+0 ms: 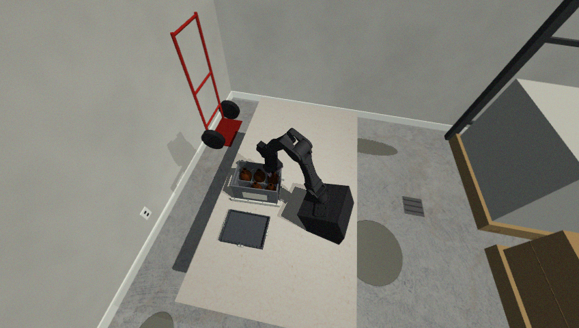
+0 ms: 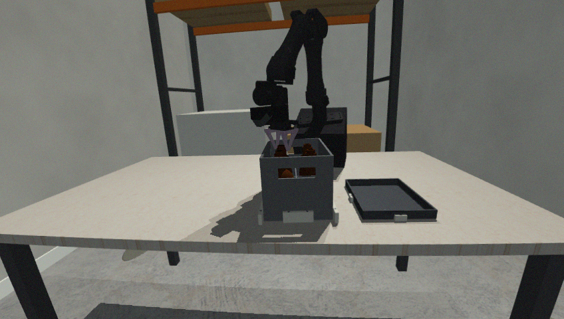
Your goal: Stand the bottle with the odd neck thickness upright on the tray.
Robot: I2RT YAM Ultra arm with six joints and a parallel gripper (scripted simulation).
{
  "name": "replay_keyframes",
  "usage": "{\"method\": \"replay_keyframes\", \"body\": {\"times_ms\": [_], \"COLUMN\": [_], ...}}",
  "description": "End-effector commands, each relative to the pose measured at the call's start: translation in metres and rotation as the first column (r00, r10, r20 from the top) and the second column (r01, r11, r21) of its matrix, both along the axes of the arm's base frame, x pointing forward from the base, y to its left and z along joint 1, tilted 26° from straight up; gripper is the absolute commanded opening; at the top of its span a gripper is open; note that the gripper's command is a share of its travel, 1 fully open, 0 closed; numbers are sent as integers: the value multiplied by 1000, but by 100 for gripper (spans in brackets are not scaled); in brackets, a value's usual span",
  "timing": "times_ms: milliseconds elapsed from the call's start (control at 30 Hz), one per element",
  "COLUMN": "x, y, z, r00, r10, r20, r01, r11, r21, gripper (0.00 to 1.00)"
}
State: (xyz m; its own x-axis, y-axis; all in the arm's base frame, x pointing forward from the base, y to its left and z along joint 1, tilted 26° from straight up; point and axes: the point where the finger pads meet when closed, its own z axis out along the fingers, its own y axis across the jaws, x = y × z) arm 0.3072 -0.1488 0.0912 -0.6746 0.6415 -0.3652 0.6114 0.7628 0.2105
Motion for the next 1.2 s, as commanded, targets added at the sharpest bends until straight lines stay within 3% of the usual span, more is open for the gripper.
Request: {"method": "replay_keyframes", "body": {"times_ms": [0, 233, 1167], "x": [13, 8, 7], "y": [-7, -4, -4], "z": [8, -2, -1], "r00": [999, 1000, 1000], "r10": [-5, -8, -6], "r20": [36, 19, 23], "r01": [6, 8, 6], "r11": [1000, 1000, 1000], "r21": [-24, -15, -17], "gripper": [61, 61, 61]}}
